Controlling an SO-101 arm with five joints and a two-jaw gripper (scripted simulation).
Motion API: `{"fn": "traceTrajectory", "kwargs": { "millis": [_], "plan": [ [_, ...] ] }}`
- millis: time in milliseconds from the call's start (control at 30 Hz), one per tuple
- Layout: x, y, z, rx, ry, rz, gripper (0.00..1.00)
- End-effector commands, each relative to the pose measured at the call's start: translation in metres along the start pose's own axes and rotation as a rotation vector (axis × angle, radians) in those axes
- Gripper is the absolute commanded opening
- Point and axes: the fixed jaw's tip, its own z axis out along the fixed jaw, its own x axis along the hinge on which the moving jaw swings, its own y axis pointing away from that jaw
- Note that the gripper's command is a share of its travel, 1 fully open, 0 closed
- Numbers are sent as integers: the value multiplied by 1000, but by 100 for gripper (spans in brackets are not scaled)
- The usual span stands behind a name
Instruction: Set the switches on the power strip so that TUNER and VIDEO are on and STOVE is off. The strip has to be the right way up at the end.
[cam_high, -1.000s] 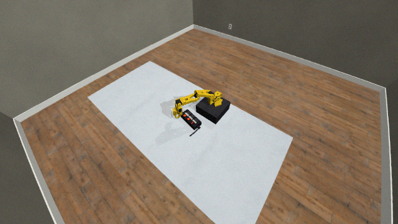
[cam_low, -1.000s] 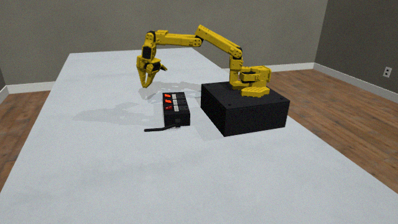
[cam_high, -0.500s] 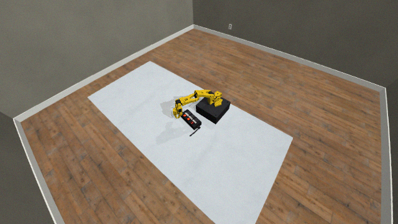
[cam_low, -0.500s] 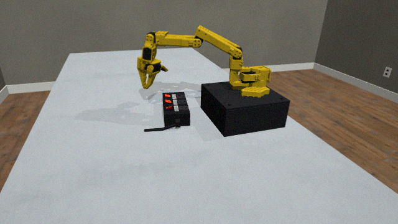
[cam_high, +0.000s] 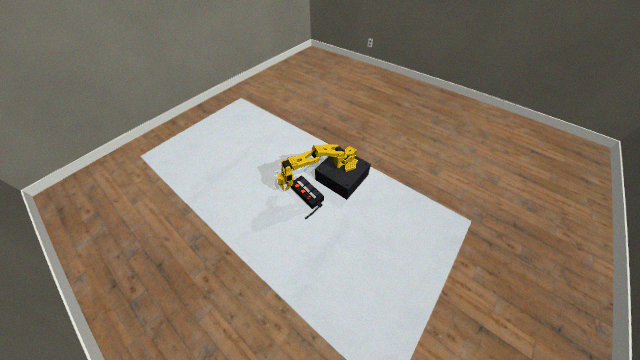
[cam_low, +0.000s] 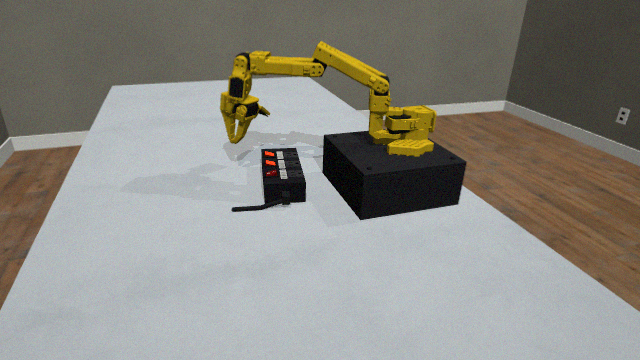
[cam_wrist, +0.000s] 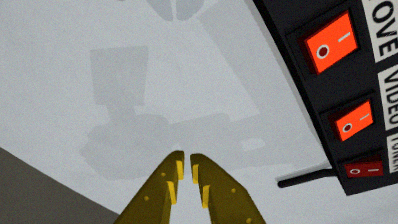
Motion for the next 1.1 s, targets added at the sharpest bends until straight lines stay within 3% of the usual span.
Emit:
{"fn": "traceTrajectory", "kwargs": {
  "millis": [0, 533, 1067],
  "plan": [
    [-3, 1, 5, 1, -1, 4, 0],
    [-9, -3, 5, 27, -13, 19, 0],
    [-38, -40, 5, 127, -56, 72, 0]
  ]
}}
